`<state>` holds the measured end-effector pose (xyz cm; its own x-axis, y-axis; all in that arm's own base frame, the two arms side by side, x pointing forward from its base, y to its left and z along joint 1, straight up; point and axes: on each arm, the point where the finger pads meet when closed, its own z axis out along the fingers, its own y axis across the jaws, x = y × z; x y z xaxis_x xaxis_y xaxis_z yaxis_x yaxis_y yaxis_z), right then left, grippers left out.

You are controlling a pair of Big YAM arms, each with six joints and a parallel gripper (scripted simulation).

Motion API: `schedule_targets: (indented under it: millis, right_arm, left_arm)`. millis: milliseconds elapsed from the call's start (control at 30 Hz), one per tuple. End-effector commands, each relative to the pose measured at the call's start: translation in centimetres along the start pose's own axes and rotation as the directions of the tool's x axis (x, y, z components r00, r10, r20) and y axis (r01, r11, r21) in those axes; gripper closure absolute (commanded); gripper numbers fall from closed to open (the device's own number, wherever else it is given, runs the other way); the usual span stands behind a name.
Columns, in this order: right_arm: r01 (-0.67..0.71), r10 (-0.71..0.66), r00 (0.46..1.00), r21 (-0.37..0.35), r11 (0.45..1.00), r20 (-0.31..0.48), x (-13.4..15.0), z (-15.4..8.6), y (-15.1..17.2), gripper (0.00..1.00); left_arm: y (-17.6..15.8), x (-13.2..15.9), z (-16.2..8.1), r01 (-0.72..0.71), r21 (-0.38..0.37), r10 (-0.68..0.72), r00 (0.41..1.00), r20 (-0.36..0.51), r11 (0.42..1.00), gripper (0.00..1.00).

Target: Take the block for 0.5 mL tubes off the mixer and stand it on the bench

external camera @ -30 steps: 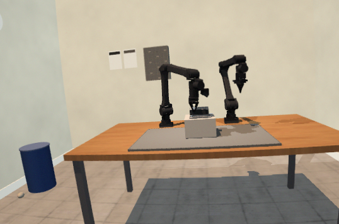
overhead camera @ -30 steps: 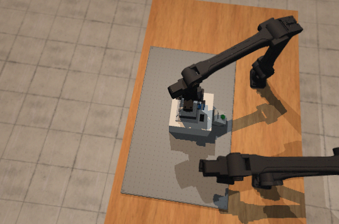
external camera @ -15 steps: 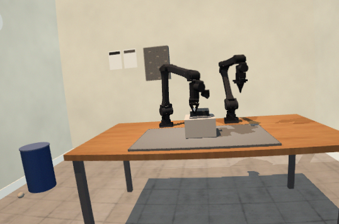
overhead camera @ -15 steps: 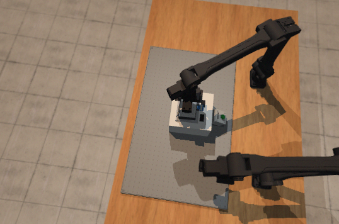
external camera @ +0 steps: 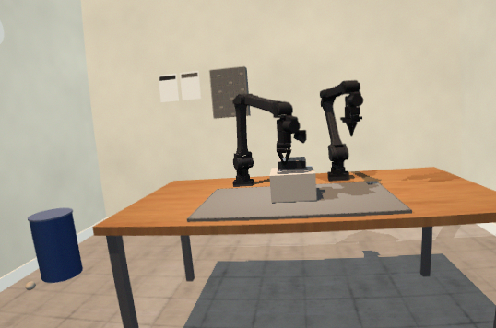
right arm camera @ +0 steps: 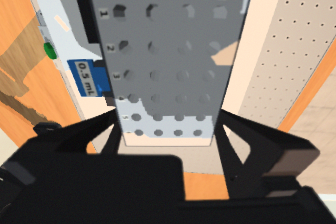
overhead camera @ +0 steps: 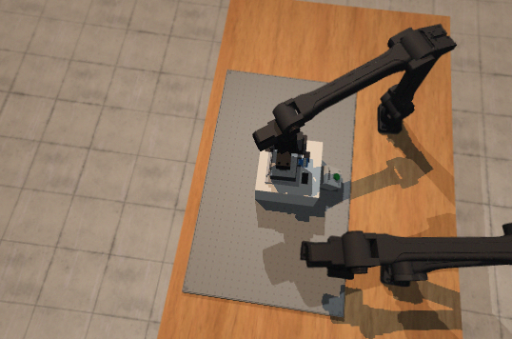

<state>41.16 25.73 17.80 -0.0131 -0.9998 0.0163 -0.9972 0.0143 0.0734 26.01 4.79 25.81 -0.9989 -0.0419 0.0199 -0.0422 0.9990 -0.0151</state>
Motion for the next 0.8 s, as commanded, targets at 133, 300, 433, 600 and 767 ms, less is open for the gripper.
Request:
schedule_targets:
  millis: [133,300,433,600,767]
  right_arm:
    - [0.016,-0.026,0.996,0.118,0.993,0.083,-1.5,-6.9,-0.8,1.00]
    - [-0.004,-0.006,0.996,0.117,0.993,0.085,-0.6,-6.9,-1.3,1.00]
    - [-0.011,0.001,0.996,0.117,0.993,0.086,-0.4,-6.9,-1.5,1.00]
    - [-0.012,0.002,0.996,0.117,0.993,0.086,-0.4,-6.9,-1.5,1.00]
    - [-0.012,0.002,0.996,0.116,0.993,0.087,-0.3,-6.9,-1.6,1.00]
  left_arm:
    - [0.3,-0.7,-1.0,0.008,-0.007,-0.007,0.999,0.033,1.000,1.00]
    - [0.4,-1.1,-1.8,0.008,-0.010,-0.007,0.999,0.052,1.000,1.00]
    - [0.4,-1.2,-1.9,0.008,-0.010,-0.008,0.998,0.056,1.000,1.00]
    - [0.5,-1.3,-2.0,0.009,-0.011,-0.008,0.998,0.059,1.000,1.00]
    - [0.5,-1.4,-2.2,0.009,-0.012,-0.008,0.998,0.064,1.000,1.00]
